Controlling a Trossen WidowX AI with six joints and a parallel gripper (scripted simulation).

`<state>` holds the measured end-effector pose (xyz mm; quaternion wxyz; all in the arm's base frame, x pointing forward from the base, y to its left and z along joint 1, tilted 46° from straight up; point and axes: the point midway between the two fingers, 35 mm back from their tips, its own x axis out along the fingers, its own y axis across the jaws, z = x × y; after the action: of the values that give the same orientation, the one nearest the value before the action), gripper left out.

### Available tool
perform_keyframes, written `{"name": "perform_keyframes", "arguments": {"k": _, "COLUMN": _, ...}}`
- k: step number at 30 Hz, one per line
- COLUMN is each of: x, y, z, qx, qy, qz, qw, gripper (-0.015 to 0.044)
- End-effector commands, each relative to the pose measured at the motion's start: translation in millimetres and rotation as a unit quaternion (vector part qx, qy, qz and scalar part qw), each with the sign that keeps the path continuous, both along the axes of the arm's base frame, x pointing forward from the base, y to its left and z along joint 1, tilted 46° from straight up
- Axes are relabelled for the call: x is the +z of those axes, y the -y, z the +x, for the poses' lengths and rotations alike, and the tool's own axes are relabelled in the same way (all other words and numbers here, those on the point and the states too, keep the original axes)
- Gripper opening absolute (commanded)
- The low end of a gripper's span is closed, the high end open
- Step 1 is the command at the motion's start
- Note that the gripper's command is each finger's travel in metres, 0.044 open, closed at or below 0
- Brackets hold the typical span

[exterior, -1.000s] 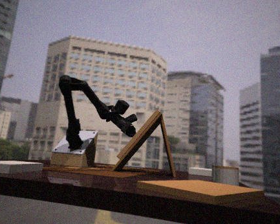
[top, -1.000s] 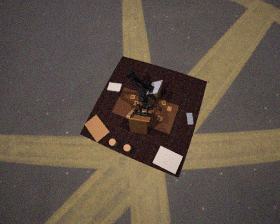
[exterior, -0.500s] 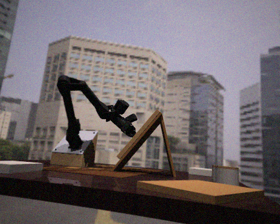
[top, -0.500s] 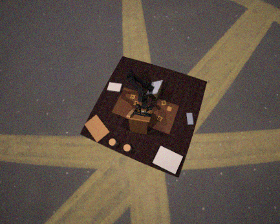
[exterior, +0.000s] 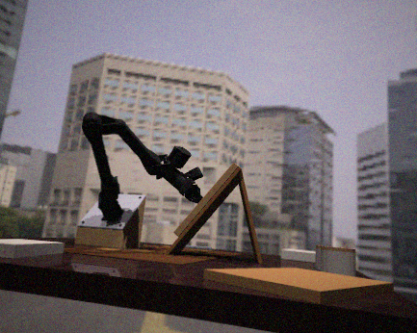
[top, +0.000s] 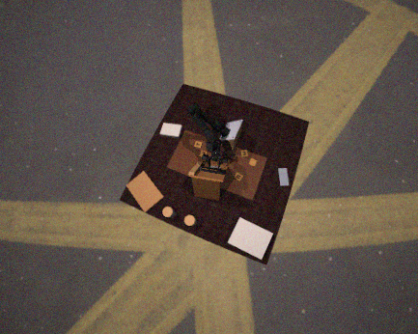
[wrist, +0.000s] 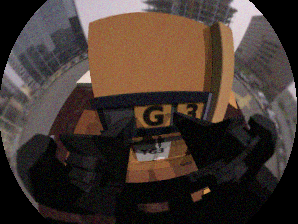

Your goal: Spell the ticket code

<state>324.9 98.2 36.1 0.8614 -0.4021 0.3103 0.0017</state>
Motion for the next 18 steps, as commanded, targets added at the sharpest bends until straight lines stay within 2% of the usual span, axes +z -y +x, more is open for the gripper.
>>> {"name": "perform_keyframes", "arguments": {"k": 1, "x": 2.7, "y": -0.2, "z": -5.6, "qx": -0.002, "qy": 0.000, "qz": 0.000, "qw": 1.000, "gripper": 0.0295}}
{"name": "perform_keyframes", "arguments": {"k": 18, "x": 8.3, "y": -5.8, "z": -14.2, "qx": -0.002, "qy": -0.001, "qz": 0.000, "qw": 1.000, "gripper": 0.0295}}
